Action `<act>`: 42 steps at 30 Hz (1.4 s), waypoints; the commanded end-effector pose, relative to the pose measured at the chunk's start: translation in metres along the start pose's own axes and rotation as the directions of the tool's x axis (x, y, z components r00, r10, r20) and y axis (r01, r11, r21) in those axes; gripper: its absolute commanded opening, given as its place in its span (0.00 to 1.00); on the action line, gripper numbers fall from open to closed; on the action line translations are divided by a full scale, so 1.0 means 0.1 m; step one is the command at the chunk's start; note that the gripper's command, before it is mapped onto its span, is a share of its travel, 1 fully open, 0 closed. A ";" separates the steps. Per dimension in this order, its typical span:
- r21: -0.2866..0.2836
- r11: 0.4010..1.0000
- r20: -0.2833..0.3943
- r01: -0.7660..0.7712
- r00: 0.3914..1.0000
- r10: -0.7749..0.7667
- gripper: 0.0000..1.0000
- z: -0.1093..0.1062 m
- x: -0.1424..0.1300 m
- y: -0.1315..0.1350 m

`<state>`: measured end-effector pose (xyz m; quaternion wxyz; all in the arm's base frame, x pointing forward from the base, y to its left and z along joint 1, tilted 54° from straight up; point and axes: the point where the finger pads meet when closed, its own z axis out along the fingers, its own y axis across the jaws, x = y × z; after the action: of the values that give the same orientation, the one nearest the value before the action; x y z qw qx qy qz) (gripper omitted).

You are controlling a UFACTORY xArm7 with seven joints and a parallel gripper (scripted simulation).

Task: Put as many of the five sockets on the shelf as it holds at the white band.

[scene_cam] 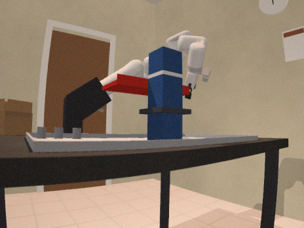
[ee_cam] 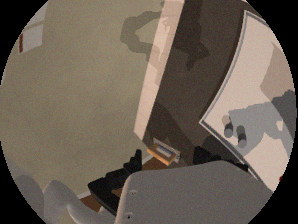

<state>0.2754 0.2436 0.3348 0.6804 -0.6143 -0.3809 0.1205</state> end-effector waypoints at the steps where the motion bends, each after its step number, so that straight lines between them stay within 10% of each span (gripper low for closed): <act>1: -0.002 1.000 -0.003 0.002 1.000 -0.002 1.00 -0.01 0.00 -0.01; 19: -0.004 1.000 -0.006 -0.005 1.000 0.005 1.00 -0.02 0.00 0.01; 25: -0.043 0.971 -0.104 -0.234 0.968 0.228 1.00 -0.28 -0.13 0.37; 34: -0.041 0.846 -0.253 -0.531 0.825 0.505 1.00 -0.65 -0.40 0.82; 42: 0.059 0.574 -0.425 -0.817 0.500 0.754 1.00 -1.10 -0.87 1.30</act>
<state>0.3228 0.1519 0.2053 0.5899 -0.7690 0.0153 0.2458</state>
